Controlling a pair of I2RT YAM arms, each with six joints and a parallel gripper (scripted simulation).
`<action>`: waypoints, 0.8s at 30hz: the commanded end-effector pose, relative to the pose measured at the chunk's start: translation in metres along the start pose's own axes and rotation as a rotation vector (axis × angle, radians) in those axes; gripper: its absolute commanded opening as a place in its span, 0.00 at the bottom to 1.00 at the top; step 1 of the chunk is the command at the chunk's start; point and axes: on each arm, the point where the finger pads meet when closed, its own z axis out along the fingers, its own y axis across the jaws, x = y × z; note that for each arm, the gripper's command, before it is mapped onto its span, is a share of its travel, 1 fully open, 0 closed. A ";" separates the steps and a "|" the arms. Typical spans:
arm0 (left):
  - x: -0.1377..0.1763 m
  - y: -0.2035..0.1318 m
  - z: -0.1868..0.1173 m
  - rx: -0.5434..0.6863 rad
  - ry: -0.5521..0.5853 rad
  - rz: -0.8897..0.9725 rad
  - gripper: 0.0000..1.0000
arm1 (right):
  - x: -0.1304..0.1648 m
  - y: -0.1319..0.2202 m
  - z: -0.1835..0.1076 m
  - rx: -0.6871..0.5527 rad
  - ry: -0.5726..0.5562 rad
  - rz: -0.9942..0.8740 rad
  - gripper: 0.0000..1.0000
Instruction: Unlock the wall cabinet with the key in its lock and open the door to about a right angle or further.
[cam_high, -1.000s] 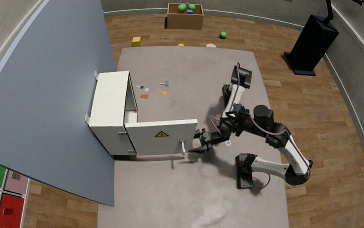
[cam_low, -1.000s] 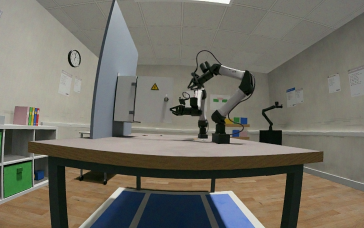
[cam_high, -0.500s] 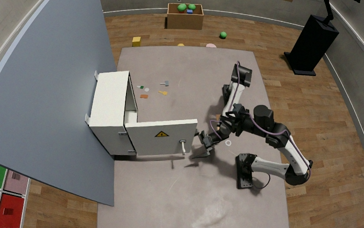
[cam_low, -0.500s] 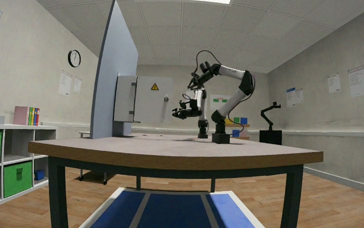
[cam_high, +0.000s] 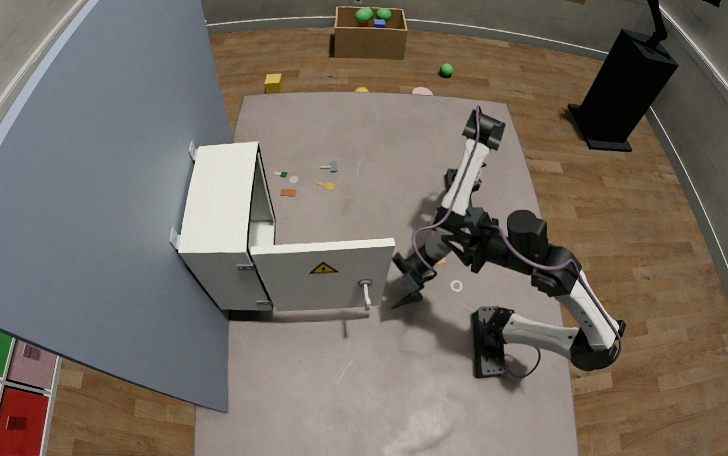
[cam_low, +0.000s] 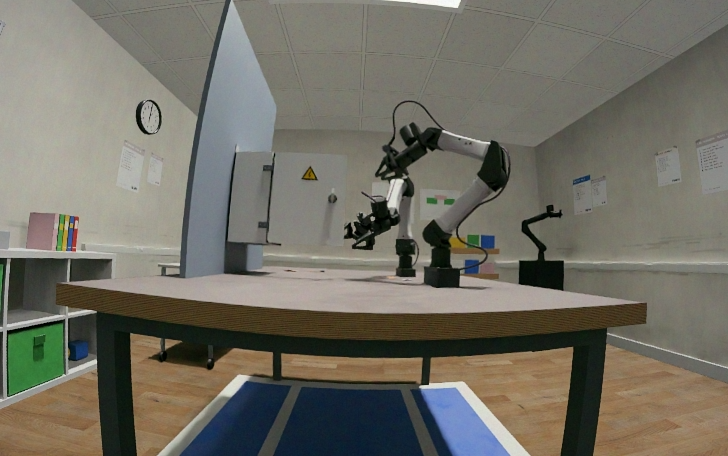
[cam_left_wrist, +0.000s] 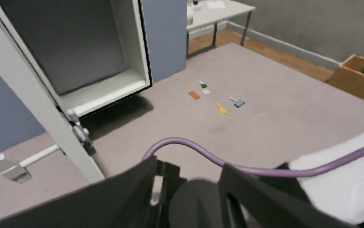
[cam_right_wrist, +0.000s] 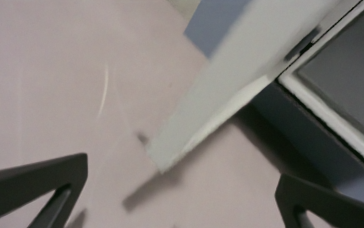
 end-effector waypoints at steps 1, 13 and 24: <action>0.000 0.001 0.001 -0.007 -0.001 -0.001 0.37 | 0.027 -0.001 -0.011 -0.135 0.148 -0.069 1.00; 0.000 0.001 0.001 -0.007 -0.001 -0.001 0.37 | -0.064 -0.114 -0.069 0.004 -0.071 0.250 1.00; 0.000 0.001 0.001 -0.007 -0.001 -0.001 0.37 | -0.149 -0.192 -0.200 0.028 -0.444 0.398 1.00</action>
